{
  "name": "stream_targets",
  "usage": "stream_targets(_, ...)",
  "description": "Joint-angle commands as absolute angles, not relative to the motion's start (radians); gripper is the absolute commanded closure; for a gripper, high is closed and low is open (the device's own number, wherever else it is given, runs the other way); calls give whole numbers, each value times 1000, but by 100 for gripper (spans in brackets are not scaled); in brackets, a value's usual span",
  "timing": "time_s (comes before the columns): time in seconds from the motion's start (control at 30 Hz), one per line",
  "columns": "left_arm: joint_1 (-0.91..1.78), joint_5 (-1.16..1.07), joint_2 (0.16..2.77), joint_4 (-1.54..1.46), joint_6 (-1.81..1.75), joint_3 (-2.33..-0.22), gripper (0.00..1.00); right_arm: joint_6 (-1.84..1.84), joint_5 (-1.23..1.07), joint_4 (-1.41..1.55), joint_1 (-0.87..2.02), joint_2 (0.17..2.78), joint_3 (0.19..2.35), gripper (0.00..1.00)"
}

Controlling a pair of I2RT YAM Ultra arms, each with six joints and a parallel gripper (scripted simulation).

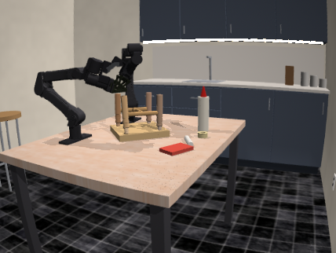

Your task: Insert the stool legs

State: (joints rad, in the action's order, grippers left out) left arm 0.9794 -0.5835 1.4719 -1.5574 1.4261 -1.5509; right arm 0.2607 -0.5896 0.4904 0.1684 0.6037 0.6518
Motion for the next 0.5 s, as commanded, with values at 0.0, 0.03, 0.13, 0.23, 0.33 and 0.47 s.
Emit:
stream_targets(0.0,980,-618,1434,-1569,1438,-1584,31,254,-599,464,175,586,663,31)
stream_targets(0.03,980,-618,1434,-1569,1438,-1584,31,254,-599,464,175,586,664,31)
stream_targets(0.13,980,-621,1434,-1569,1438,-1581,31,258,-599,465,179,597,655,31)
stream_targets(0.23,981,-621,1436,-1570,1429,-1525,31,257,-597,464,159,597,655,31)
stream_targets(0.33,980,-621,1433,-1536,1430,-1510,31,257,-598,464,167,597,655,31)
stream_targets(0.47,980,-621,1423,-1516,1431,-1490,31,257,-598,464,167,597,655,31)
